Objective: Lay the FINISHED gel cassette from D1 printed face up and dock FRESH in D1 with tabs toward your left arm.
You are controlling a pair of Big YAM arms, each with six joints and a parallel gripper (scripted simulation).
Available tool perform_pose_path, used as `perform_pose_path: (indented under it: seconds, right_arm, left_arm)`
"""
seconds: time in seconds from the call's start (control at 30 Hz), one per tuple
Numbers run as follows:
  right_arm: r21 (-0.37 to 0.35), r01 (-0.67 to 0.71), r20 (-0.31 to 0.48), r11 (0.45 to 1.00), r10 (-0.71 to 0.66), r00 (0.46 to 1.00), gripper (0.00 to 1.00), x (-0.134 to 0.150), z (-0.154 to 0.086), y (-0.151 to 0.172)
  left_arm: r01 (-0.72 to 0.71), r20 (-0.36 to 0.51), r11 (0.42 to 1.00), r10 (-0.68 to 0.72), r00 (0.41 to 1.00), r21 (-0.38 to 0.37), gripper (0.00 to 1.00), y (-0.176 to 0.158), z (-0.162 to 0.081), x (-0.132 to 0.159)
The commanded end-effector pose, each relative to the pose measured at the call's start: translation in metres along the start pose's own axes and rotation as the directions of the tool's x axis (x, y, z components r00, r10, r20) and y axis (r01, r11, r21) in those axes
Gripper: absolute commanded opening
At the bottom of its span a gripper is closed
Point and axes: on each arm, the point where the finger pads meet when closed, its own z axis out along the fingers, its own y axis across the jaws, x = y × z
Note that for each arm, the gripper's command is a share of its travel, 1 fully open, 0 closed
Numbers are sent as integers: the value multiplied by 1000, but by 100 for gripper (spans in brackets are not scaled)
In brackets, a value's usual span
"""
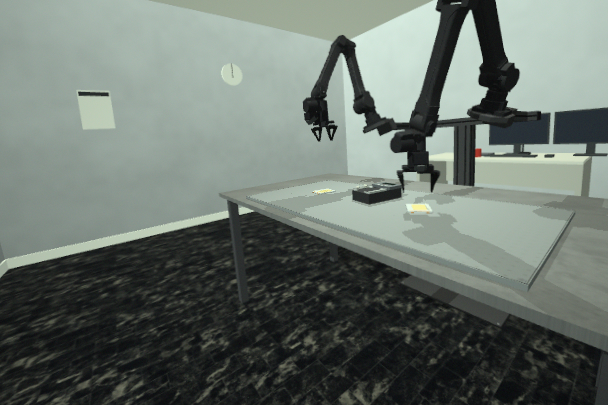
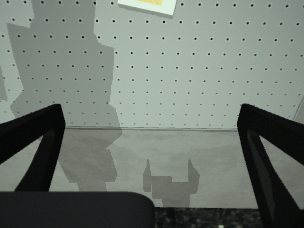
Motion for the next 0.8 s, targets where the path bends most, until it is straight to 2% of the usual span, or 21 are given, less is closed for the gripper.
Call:
perform_pose_path:
  seconds: [0.0,0.77]
  right_arm:
    - [3,0,25,1000,-1,1000,100,-15,-9,1]
    - [3,0,25,1000,-1,1000,100,-15,-9,1]
  left_arm:
    - [-3,-6,1000,3,1000,-6,98,3,7,0]
    - [3,-2,1000,-3,1000,0,98,3,15,-1]
